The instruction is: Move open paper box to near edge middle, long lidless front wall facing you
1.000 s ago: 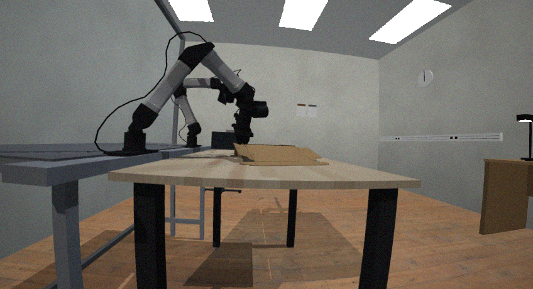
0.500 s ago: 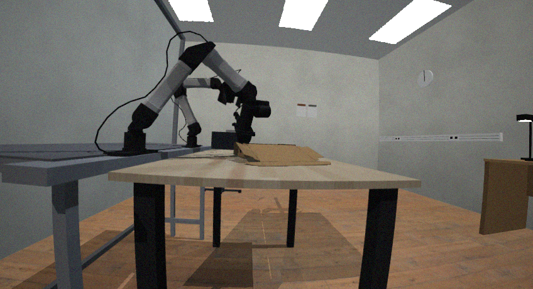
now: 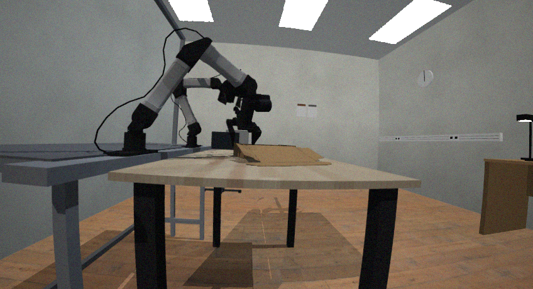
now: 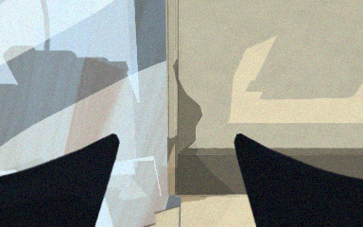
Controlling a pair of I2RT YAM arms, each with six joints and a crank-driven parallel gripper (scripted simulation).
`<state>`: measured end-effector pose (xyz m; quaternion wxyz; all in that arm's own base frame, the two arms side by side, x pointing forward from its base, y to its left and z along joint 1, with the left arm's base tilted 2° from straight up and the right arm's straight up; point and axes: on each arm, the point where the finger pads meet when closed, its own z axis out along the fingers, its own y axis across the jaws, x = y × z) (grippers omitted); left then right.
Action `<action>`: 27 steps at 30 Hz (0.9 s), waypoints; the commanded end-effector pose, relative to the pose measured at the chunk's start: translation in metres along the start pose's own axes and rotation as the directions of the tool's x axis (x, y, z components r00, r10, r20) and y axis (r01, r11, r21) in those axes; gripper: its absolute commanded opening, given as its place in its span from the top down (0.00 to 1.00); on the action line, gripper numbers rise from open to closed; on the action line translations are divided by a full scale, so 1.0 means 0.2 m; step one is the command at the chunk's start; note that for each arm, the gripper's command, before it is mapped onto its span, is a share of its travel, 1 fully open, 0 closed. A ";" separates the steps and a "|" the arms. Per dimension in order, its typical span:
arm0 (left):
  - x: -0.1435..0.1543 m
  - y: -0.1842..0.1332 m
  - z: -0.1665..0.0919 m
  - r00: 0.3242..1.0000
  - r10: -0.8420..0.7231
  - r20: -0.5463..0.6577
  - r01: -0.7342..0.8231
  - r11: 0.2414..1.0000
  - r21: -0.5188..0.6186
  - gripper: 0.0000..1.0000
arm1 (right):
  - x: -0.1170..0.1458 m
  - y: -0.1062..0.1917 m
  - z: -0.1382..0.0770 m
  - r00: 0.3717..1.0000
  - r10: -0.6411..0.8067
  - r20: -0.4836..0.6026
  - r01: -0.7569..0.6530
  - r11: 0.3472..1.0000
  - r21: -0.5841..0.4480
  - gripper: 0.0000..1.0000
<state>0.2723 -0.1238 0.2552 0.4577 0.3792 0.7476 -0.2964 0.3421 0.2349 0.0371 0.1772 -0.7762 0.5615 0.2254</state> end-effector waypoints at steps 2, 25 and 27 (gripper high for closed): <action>-0.15 -0.01 0.01 0.997 0.035 0.072 -0.037 0.999 0.027 0.00 | -0.09 -0.07 -0.29 0.999 -0.047 0.025 0.045 0.997 0.068 0.00; -0.47 -0.18 0.12 0.973 0.042 0.226 -0.093 0.971 0.219 0.00 | 0.01 0.12 -0.39 0.739 0.665 -0.108 -0.661 0.747 0.073 0.70; -0.47 -0.18 0.12 0.973 0.042 0.226 -0.093 0.971 0.219 0.00 | 0.01 0.12 -0.39 0.739 0.665 -0.108 -0.661 0.747 0.073 0.70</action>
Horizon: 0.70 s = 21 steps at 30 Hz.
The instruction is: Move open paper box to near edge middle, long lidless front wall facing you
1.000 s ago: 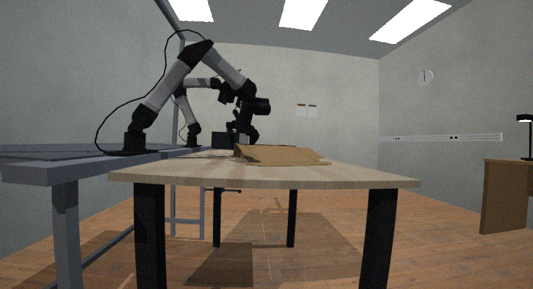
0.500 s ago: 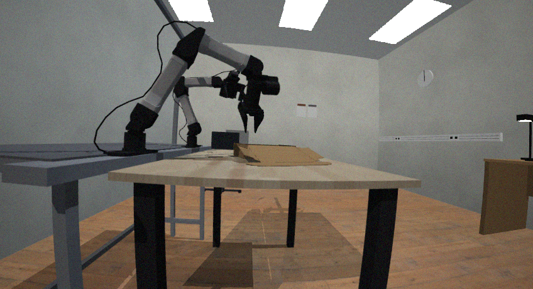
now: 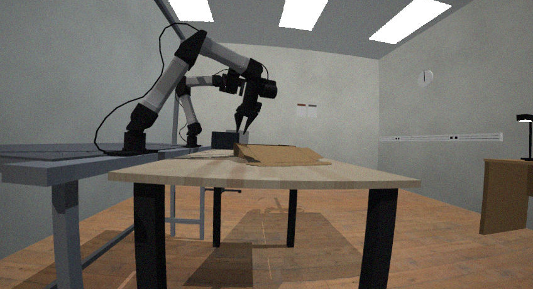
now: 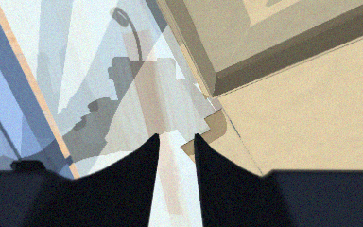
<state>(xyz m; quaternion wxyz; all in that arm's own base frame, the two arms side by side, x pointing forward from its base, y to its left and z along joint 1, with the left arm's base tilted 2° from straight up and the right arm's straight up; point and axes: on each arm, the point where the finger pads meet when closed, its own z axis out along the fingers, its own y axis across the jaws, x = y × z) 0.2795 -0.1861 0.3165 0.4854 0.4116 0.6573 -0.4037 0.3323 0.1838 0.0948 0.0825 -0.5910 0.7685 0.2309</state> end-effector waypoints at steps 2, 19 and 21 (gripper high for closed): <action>-0.09 -0.02 0.01 0.999 0.037 0.026 -0.038 0.999 0.019 0.00 | -0.02 0.04 -0.01 0.962 0.270 -0.048 -0.268 0.962 0.049 0.70; 0.00 -0.06 0.07 0.998 0.050 -0.048 -0.049 0.998 0.041 0.00 | -0.10 0.16 0.06 0.536 0.844 -0.028 -0.823 0.529 0.209 0.70; 0.01 -0.06 0.08 0.997 0.051 -0.061 -0.049 0.998 0.039 0.00 | -0.12 0.18 0.07 0.442 0.897 -0.007 -0.872 0.432 0.232 0.70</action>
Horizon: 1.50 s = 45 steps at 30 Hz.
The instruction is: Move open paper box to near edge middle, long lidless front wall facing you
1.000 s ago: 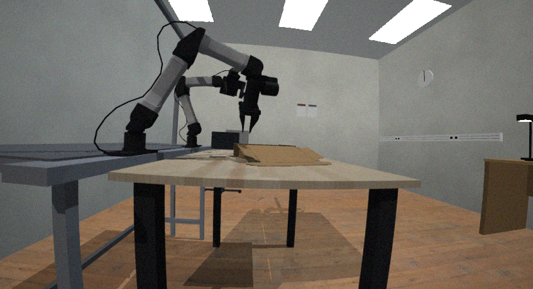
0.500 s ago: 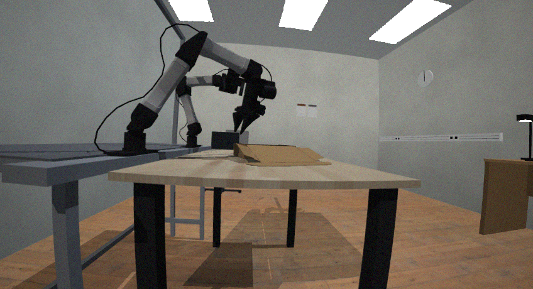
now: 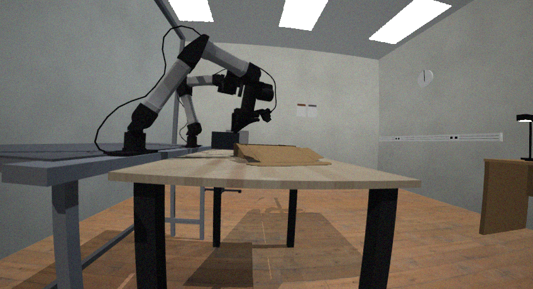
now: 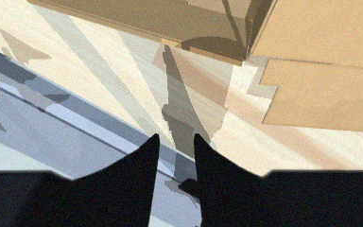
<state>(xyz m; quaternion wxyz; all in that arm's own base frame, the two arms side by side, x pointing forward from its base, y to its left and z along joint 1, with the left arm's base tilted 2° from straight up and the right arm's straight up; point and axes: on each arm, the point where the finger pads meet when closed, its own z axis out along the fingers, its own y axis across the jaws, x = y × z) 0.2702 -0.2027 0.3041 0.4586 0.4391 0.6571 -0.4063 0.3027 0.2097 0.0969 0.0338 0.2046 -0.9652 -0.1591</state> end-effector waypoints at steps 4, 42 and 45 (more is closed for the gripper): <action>-0.02 0.00 0.01 0.999 0.035 -0.033 -0.036 0.999 -0.022 0.00 | -0.03 0.08 0.01 0.924 0.381 0.026 -0.382 0.920 0.093 0.70; 0.24 0.11 0.10 0.981 -0.136 -0.135 0.103 0.968 -0.228 0.00 | -0.28 0.25 0.19 -0.132 0.929 0.346 -0.991 -0.127 -0.036 0.70; 0.26 0.11 0.10 0.980 -0.149 -0.132 0.114 0.964 -0.241 0.00 | -0.24 0.24 0.20 -0.112 0.932 0.345 -0.993 -0.119 -0.004 0.70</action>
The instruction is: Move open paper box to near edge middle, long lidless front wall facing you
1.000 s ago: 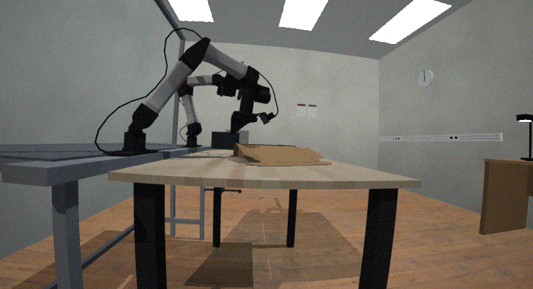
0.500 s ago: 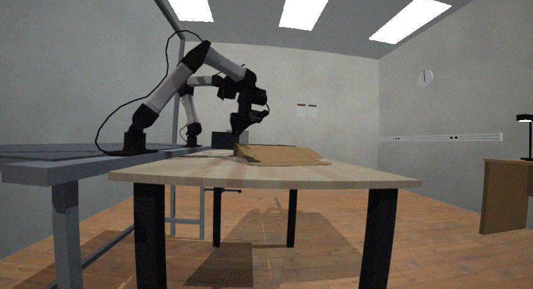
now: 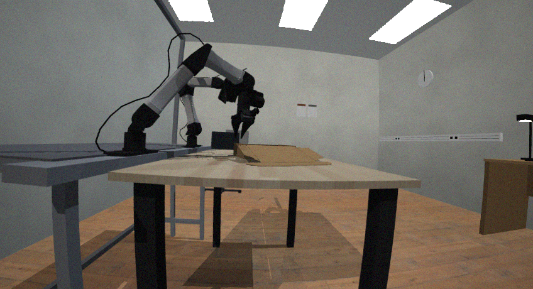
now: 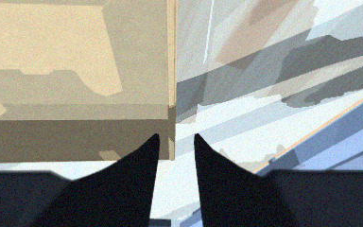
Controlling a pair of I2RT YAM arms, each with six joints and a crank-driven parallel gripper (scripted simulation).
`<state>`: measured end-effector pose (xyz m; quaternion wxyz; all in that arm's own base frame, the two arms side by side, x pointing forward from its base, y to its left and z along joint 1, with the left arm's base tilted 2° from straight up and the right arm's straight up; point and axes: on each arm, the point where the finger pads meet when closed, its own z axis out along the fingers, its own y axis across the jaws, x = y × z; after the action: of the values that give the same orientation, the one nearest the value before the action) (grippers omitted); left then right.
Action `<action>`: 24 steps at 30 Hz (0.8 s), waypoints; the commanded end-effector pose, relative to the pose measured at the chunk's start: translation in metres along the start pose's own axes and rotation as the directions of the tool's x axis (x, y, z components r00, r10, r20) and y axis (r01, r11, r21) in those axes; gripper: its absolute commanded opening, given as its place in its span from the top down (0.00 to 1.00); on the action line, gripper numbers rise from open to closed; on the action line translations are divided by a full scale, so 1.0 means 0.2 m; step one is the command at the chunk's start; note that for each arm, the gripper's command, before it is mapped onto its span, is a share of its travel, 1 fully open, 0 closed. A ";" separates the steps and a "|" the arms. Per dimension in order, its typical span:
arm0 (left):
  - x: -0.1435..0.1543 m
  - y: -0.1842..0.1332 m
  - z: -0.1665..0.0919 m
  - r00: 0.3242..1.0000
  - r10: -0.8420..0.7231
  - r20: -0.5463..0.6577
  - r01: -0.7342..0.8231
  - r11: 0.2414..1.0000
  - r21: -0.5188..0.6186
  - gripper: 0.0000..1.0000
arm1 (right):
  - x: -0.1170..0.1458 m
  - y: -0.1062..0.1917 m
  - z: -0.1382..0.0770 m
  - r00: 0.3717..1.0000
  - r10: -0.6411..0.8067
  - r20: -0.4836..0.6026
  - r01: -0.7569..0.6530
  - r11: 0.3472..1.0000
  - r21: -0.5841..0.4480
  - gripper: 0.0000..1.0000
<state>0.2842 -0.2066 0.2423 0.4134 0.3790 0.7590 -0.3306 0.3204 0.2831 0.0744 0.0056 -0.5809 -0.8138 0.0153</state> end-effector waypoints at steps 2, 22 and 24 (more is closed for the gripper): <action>-0.02 0.01 -0.01 1.000 -0.003 0.023 0.003 0.999 -0.035 0.00 | 0.00 0.01 0.00 0.999 0.027 0.018 -0.027 1.000 0.004 0.70; 0.06 0.04 0.03 0.996 -0.091 0.020 0.093 0.991 -0.092 0.00 | -0.02 0.05 0.14 0.999 0.034 0.011 -0.034 0.999 -0.015 0.70; 0.07 0.05 0.03 0.995 -0.103 0.020 0.104 0.990 -0.099 0.00 | -0.02 0.05 0.17 0.999 0.034 0.014 -0.034 0.999 -0.007 0.70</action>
<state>0.2883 -0.2035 0.2220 0.4067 0.3259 0.7910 -0.3204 0.3230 0.2857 0.0520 0.0036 -0.5893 -0.8078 0.0137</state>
